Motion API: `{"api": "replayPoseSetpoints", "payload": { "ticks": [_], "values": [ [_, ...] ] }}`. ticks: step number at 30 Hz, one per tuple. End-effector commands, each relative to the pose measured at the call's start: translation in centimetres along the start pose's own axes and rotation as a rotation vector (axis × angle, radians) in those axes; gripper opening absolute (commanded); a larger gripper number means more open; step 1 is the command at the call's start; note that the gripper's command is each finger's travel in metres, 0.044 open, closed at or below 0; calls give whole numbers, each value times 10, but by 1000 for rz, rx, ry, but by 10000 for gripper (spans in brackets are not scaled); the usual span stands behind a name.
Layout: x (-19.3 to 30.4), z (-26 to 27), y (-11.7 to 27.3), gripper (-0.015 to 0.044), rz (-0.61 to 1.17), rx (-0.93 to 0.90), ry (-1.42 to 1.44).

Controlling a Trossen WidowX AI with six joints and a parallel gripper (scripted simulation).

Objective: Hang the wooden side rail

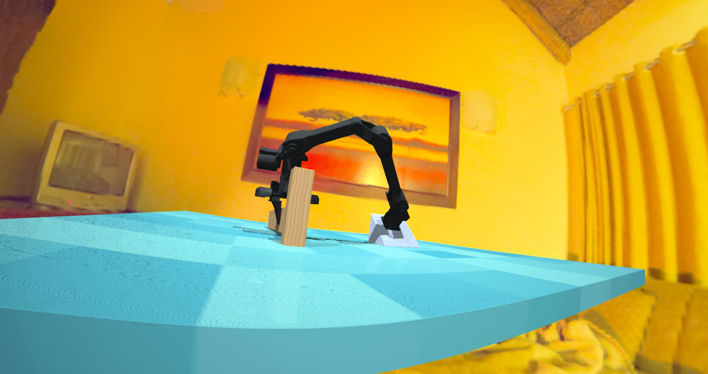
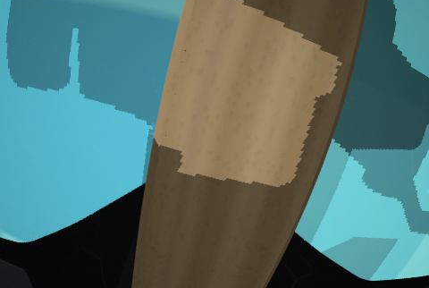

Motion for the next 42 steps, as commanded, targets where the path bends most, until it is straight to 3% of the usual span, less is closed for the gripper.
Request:
{"api": "replayPoseSetpoints", "payload": {
  "ticks": [1, 42],
  "values": [
    [2, 3, 4, 0, 0, -14, 6],
    [6, 4, 4, 0, 1, -14, 6]
  ]
}}
Point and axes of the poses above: the point midway between the two fingers, 35 mm back from their tips, its own y axis back along the fingers, its own z axis across the jaws, x = y × z, the point moved 1 cm from there along y, back along the fingers, and after that the axes turned 10 degrees about y, right-handed, at the moved point
